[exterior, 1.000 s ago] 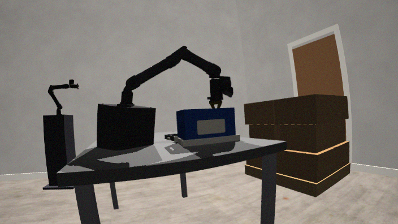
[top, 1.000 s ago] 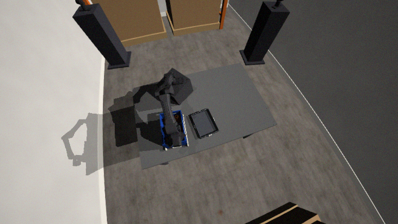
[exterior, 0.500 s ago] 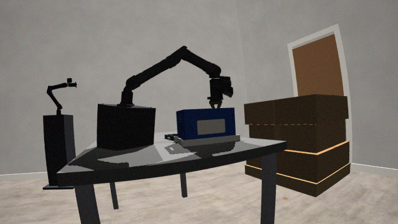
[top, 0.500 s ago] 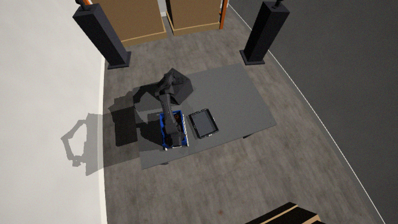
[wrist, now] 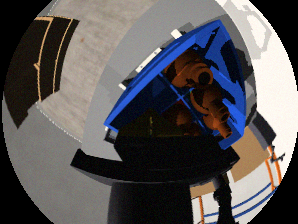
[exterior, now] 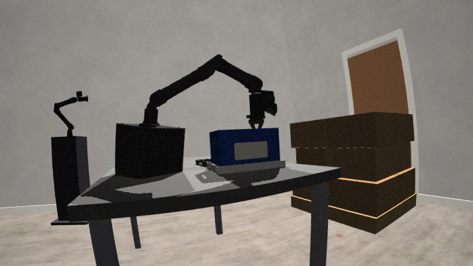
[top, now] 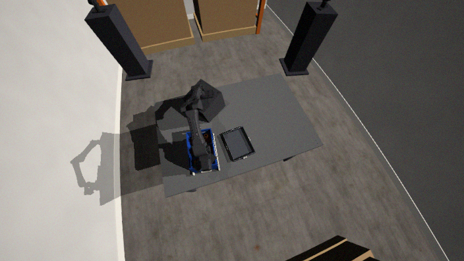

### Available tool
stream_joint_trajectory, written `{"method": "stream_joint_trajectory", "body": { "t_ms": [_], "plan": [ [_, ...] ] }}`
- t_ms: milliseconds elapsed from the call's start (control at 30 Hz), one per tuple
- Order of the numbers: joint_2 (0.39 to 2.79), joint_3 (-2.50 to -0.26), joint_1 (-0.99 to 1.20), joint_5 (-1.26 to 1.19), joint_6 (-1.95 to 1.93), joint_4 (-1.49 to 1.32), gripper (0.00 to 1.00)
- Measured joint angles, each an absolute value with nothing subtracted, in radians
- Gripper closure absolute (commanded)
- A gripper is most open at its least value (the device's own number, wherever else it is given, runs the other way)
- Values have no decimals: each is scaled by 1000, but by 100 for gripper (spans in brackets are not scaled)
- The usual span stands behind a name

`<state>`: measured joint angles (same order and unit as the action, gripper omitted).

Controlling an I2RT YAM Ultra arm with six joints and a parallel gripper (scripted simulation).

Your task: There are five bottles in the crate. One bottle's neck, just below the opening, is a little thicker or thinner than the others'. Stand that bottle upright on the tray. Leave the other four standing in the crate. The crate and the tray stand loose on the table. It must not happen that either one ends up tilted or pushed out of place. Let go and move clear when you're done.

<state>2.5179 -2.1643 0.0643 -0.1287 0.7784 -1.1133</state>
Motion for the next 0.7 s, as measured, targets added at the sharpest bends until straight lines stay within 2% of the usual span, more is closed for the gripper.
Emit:
{"method": "stream_joint_trajectory", "body": {
  "t_ms": [400,433,700],
  "plan": [
    [2518,-2164,64,-129,778,-1113,100],
    [2518,-2164,64,-129,778,-1113,39],
    [2518,-2164,64,-129,778,-1113,39]
  ]
}}
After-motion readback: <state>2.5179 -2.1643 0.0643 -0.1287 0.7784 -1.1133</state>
